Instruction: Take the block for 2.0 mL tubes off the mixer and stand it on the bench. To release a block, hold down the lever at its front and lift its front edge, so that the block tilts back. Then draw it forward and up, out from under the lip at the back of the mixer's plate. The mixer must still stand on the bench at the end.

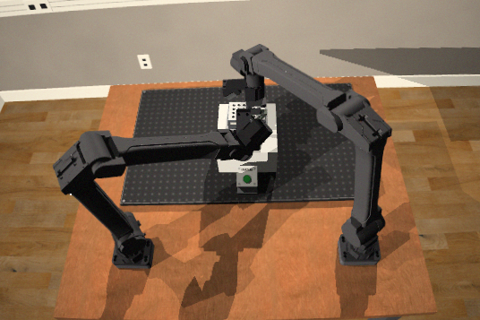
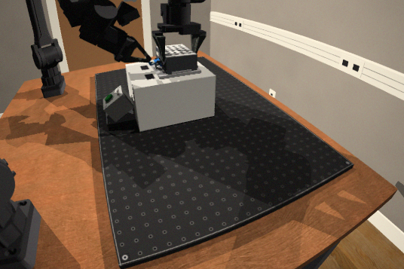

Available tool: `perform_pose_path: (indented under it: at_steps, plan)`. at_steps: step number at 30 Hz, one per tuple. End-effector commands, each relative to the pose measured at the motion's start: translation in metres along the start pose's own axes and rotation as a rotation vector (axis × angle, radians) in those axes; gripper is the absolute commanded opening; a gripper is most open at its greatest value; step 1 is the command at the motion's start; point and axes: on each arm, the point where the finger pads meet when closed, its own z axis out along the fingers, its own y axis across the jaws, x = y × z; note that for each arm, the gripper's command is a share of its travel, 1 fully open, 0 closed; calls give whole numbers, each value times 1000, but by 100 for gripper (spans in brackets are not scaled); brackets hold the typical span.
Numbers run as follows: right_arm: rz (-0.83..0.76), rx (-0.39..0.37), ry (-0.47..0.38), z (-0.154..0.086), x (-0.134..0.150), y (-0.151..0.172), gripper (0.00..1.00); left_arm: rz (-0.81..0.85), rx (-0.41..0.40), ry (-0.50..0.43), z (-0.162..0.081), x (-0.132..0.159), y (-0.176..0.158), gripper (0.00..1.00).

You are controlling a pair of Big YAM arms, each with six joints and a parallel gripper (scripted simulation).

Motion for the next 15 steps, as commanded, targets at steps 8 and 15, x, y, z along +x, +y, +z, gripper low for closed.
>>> perform_pose_path:
  at_steps: [8, 15]
  plan:
    - [-11, 0, -31, -22, -7, -11, 0, -2, -26, 13, 11, -8, 7, 0]
    - [-11, -6, -33, -23, -8, -11, 0, -5, -31, 13, 12, -11, 9, 0]
